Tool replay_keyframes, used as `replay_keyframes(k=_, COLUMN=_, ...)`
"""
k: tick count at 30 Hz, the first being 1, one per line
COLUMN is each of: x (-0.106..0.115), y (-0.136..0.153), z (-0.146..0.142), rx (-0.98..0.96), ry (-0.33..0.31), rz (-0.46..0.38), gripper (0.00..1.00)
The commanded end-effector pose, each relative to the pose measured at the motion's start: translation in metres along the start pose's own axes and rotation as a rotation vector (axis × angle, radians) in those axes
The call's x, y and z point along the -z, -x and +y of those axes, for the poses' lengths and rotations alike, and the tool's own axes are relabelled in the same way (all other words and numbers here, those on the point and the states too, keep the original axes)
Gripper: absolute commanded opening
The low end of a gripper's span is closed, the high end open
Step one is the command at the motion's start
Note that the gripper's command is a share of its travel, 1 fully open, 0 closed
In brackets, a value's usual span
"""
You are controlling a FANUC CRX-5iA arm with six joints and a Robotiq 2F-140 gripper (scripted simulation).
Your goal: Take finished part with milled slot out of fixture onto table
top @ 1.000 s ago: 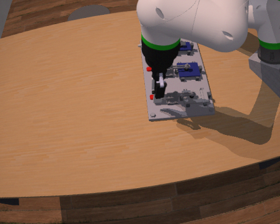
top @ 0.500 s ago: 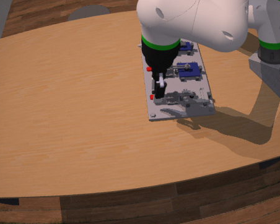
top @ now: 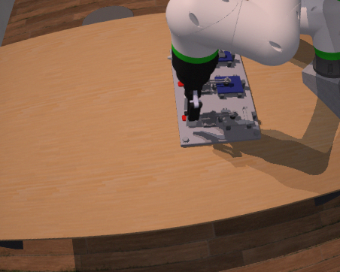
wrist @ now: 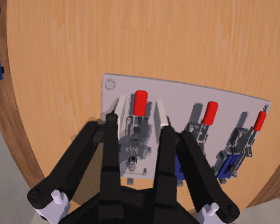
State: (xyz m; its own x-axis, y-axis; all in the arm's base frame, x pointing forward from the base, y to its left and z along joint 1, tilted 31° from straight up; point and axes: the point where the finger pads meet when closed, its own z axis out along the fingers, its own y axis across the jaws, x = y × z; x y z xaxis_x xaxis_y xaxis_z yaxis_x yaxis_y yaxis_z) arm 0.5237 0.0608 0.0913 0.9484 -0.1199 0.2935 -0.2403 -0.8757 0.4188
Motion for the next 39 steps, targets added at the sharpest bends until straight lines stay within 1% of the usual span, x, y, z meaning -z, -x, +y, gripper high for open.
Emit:
replay_keyframes(k=1, x=-0.004, y=0.0, z=0.0, rx=0.0, ry=0.0, rz=0.0, gripper=0.28)
replay_keyframes(k=7, x=-0.016, y=0.0, z=0.0, rx=0.0, ry=0.0, rz=0.0, gripper=0.28)
replay_keyframes(k=11, x=-0.02, y=0.0, z=0.0, rx=0.0, ry=0.0, rz=0.0, gripper=0.28)
replay_keyframes(k=39, x=-0.021, y=0.0, z=0.0, rx=0.0, ry=0.0, rz=0.0, gripper=0.28)
